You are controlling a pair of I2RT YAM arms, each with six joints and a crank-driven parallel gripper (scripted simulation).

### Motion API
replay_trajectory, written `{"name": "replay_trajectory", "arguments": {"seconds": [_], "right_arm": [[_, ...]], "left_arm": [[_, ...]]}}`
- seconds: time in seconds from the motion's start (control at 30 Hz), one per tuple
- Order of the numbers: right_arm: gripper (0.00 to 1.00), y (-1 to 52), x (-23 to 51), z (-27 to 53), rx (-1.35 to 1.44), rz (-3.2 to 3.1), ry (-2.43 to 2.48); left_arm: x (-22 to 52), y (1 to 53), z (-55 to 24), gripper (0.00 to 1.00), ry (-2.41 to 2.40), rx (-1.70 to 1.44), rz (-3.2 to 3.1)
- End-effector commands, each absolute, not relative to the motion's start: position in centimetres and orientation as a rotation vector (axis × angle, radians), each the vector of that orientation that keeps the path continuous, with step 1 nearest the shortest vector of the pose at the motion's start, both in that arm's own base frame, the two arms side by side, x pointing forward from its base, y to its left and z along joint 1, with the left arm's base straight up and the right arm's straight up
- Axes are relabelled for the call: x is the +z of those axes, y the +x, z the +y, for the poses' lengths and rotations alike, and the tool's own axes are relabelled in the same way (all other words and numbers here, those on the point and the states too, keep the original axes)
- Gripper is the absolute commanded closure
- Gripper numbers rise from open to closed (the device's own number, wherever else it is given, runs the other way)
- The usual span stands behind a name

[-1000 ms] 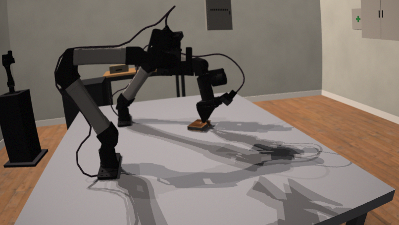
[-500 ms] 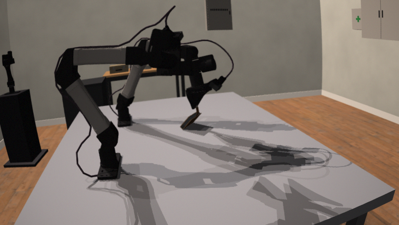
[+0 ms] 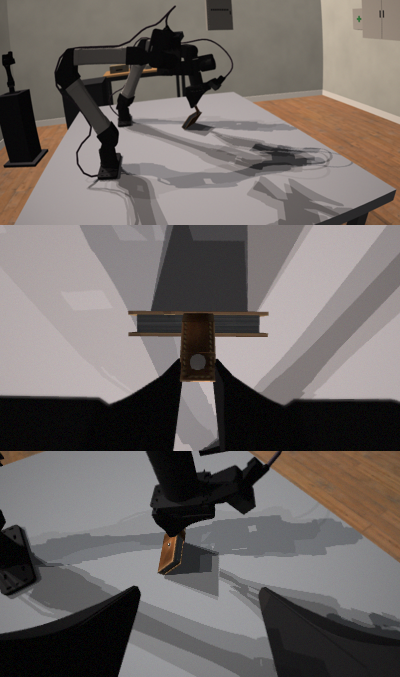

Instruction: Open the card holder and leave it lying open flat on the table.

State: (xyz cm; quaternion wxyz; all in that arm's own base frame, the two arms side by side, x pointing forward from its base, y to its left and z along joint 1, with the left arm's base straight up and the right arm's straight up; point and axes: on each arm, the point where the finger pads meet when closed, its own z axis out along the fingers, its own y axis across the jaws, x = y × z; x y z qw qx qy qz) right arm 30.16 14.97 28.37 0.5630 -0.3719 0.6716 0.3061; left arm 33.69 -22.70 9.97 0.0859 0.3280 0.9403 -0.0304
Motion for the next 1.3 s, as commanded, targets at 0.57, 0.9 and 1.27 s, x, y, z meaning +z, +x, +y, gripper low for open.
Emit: {"name": "replay_trajectory", "arguments": {"seconds": [0.57, 0.9, 1.27], "right_arm": [[0.0, 26.6, 29.7, 17.5, 0.932, 1.416, -1.042], [0.0, 26.5, 29.5, 17.5, 0.936, 1.418, -1.052], [0.0, 28.5, 27.8, 16.2, 0.805, 1.541, -0.965]], "left_arm": [[13.3, 29.8, -19.1, 0.83, 0.95, -0.124, 2.73], [13.1, 30.8, -19.8, 0.83, 0.934, -0.125, 2.72], [8.7, 35.2, -23.7, 0.83, 0.941, -0.098, 2.759]]}}
